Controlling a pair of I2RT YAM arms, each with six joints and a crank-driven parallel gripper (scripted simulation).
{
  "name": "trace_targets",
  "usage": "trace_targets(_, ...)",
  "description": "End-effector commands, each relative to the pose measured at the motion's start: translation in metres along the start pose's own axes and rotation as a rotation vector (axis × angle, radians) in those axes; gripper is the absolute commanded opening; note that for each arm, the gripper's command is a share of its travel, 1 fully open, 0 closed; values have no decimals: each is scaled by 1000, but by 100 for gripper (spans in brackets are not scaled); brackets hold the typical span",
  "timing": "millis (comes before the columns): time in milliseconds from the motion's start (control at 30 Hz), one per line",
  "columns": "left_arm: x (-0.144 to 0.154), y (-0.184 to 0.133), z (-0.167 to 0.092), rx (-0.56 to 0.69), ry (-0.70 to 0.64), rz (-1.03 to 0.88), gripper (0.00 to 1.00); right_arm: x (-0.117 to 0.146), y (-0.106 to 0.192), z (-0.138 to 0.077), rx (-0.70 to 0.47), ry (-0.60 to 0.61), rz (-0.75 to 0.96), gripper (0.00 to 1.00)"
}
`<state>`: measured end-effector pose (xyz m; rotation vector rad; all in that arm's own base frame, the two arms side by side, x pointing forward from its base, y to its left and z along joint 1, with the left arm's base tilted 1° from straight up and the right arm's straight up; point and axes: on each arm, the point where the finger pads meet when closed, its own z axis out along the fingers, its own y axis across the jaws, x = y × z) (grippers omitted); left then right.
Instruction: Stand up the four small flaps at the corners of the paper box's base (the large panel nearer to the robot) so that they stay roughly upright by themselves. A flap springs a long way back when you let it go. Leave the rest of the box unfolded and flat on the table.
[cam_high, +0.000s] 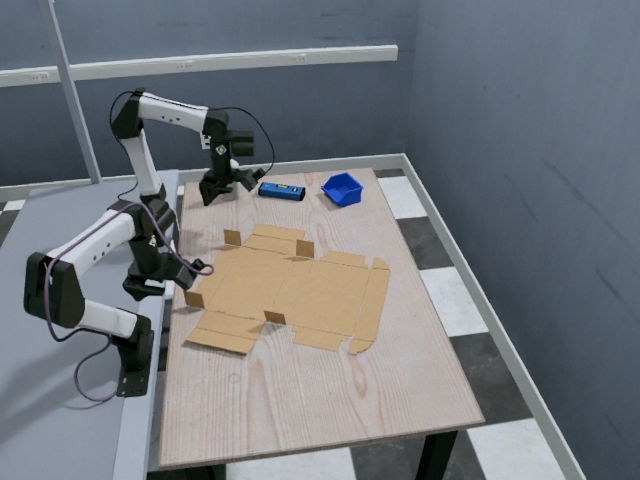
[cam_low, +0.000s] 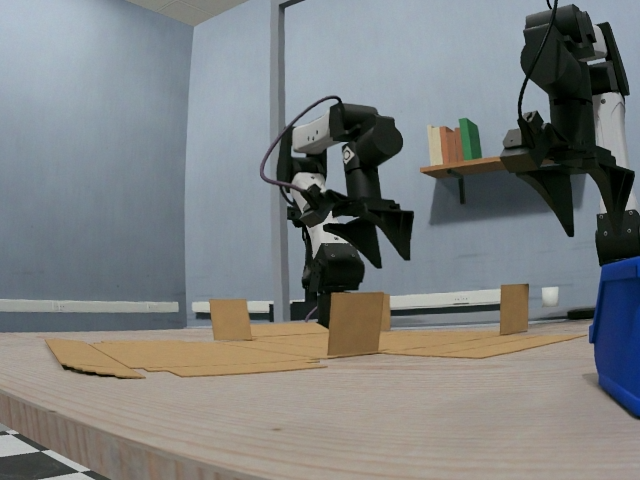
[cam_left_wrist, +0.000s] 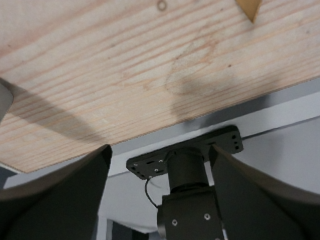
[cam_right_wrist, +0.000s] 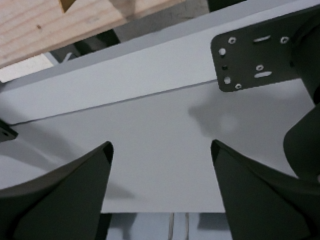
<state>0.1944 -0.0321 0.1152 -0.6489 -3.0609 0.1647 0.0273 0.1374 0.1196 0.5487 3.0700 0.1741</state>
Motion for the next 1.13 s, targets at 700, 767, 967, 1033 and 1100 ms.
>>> trace_targets(700, -2, -3, 2, -2, -13, 11, 81, -2, 4, 2, -2, -12, 41, 81)
trace_targets(767, -2, -3, 2, -2, -13, 11, 81, -2, 4, 2, -2, -12, 41, 81)
trace_targets(967, -2, -3, 2, -2, -13, 11, 81, -2, 4, 2, -2, -12, 41, 81)
trace_targets(1033, -2, -3, 2, -2, -13, 11, 81, -2, 4, 2, -2, -12, 41, 81)
trace_targets(1100, -2, -3, 2, -2, -13, 11, 81, -2, 4, 2, -2, -12, 41, 81)
